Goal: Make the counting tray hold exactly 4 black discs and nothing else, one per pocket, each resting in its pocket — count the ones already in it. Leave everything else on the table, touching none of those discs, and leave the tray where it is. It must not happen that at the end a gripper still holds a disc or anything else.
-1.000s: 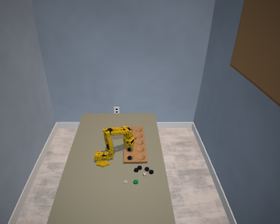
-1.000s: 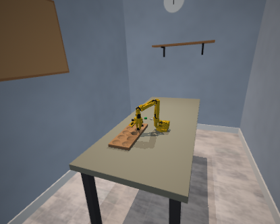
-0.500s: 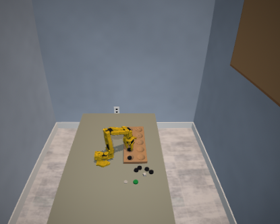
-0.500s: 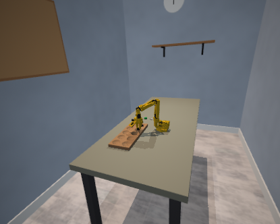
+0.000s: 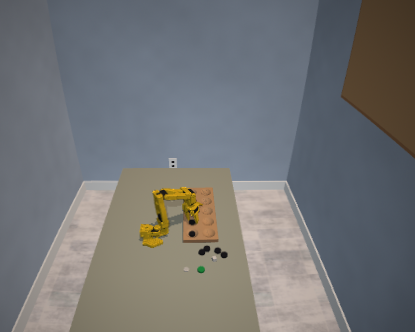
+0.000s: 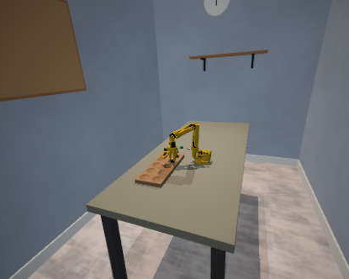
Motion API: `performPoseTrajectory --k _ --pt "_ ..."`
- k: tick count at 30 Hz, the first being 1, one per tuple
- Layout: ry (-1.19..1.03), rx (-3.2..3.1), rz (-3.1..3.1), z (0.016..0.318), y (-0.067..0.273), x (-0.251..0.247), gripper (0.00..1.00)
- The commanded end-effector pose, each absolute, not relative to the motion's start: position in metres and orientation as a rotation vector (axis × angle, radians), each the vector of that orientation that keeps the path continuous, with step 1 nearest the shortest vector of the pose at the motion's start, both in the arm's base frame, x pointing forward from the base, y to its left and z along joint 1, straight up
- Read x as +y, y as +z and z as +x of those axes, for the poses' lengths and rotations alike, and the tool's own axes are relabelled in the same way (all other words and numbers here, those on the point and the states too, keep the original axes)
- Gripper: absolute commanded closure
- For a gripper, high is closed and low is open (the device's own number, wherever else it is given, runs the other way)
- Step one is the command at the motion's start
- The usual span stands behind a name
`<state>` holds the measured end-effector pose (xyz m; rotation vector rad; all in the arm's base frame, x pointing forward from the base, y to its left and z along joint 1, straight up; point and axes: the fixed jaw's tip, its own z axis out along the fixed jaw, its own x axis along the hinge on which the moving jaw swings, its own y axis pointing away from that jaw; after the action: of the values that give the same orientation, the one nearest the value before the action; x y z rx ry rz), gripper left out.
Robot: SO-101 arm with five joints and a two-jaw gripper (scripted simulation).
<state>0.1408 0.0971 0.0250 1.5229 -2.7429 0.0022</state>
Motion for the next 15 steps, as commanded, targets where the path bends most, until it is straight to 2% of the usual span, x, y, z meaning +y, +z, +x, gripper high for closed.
performPoseTrajectory --k 1,15 --pt "-0.005 -2.792 1.554 0.147 0.035 0.102 0.76" --pt "-0.006 -2.792 1.554 0.145 0.057 0.103 0.76"
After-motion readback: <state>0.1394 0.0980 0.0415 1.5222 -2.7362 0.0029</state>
